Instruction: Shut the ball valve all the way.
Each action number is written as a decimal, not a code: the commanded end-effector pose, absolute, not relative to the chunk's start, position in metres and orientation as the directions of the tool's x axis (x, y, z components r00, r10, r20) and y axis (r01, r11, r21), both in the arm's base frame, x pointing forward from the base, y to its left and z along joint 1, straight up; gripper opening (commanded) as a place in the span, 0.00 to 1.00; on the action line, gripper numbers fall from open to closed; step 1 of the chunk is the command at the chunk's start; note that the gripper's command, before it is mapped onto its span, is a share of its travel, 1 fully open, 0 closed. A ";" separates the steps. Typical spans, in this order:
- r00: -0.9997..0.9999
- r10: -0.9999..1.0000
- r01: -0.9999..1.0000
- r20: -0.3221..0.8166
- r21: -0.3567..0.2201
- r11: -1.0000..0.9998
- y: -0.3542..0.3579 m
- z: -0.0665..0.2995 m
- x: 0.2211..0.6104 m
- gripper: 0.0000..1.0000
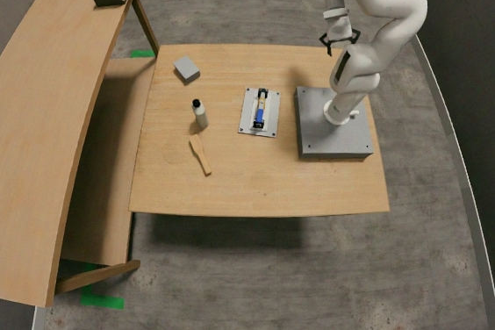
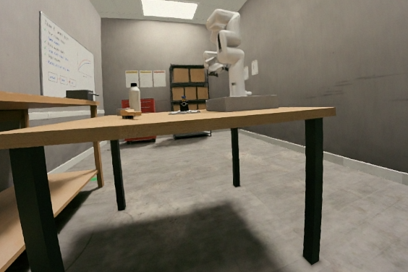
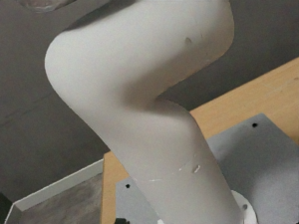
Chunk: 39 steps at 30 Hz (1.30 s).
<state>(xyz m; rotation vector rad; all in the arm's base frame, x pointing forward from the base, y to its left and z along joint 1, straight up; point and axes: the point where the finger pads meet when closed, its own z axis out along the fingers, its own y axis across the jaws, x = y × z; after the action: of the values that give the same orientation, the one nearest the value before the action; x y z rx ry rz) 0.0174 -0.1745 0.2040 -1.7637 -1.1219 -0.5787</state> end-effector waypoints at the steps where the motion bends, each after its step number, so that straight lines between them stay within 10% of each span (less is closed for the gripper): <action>1: 0.470 0.439 0.878 0.766 -0.456 -0.146 -0.175 0.204 0.017 1.00; 21: 0.475 0.456 0.874 0.753 -0.465 -0.142 -0.176 0.202 0.021 1.00; 39: 0.408 0.848 0.820 0.339 -0.544 -0.177 -0.180 0.134 0.145 1.00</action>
<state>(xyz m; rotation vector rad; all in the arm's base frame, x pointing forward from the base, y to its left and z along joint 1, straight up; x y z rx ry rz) 0.1161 -0.1827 0.1465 -1.9511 -1.3714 -0.0441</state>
